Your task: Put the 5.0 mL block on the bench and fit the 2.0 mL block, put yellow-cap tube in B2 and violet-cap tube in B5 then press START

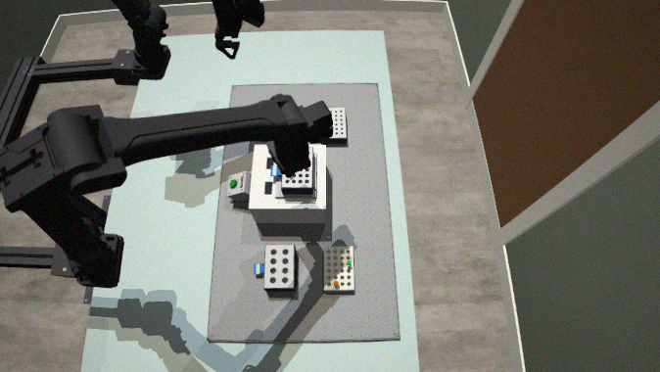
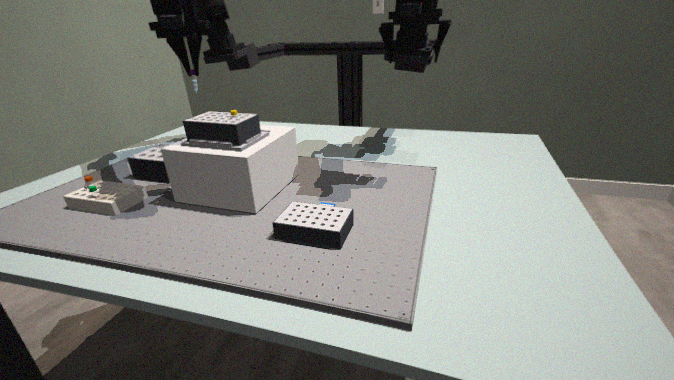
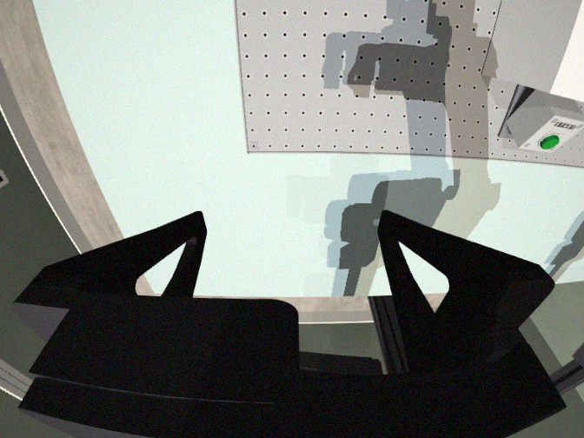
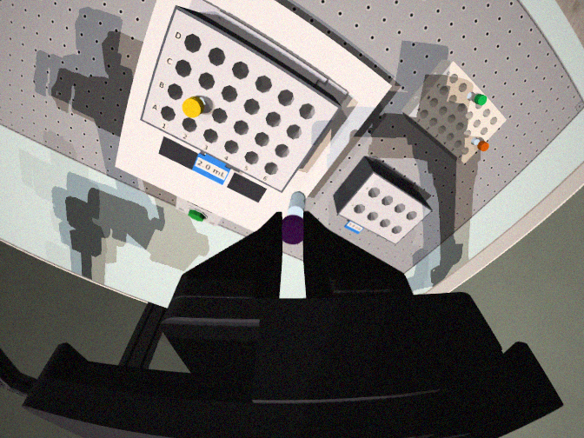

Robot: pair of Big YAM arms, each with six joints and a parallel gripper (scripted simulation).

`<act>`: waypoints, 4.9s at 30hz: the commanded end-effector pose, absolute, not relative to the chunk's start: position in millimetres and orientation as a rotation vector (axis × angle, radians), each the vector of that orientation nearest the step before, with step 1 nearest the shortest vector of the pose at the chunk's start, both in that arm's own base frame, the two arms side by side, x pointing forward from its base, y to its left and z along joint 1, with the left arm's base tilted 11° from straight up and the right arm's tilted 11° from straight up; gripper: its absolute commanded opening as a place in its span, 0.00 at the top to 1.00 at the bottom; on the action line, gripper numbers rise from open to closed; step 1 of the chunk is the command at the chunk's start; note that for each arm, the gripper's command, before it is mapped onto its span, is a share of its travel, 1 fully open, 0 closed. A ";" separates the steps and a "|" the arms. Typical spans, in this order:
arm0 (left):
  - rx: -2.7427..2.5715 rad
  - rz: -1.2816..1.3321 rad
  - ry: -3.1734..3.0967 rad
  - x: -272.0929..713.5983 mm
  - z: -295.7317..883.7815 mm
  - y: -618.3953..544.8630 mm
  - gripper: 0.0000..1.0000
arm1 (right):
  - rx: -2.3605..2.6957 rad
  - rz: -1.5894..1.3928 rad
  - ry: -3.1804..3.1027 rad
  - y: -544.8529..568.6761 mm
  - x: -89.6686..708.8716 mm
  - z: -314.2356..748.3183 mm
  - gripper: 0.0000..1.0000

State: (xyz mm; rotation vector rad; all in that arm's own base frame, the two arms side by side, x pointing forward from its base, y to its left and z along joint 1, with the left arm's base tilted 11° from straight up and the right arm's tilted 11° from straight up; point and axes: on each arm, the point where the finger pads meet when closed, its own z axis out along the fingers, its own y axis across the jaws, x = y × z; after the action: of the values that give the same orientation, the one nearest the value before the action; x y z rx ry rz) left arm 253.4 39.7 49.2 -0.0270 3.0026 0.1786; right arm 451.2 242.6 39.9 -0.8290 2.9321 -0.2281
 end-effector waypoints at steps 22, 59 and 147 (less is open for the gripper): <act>-0.012 0.178 2.969 269.9 63.6 40.9 0.00 | -0.019 -0.147 2.985 276.1 452.2 13.3 0.91; -0.012 0.177 2.971 269.1 63.0 40.6 0.00 | -0.056 -0.144 2.974 275.7 472.3 38.7 0.91; -0.012 0.174 2.974 267.3 61.3 39.9 0.00 | -0.052 -0.147 2.982 284.0 472.6 -1.7 0.91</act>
State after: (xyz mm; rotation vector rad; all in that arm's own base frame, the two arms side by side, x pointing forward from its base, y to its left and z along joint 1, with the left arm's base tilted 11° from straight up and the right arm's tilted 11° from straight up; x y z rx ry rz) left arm 253.4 39.7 49.2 -0.0270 3.0026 0.1786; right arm 461.3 271.7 -5.9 -0.0269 3.0119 -0.1740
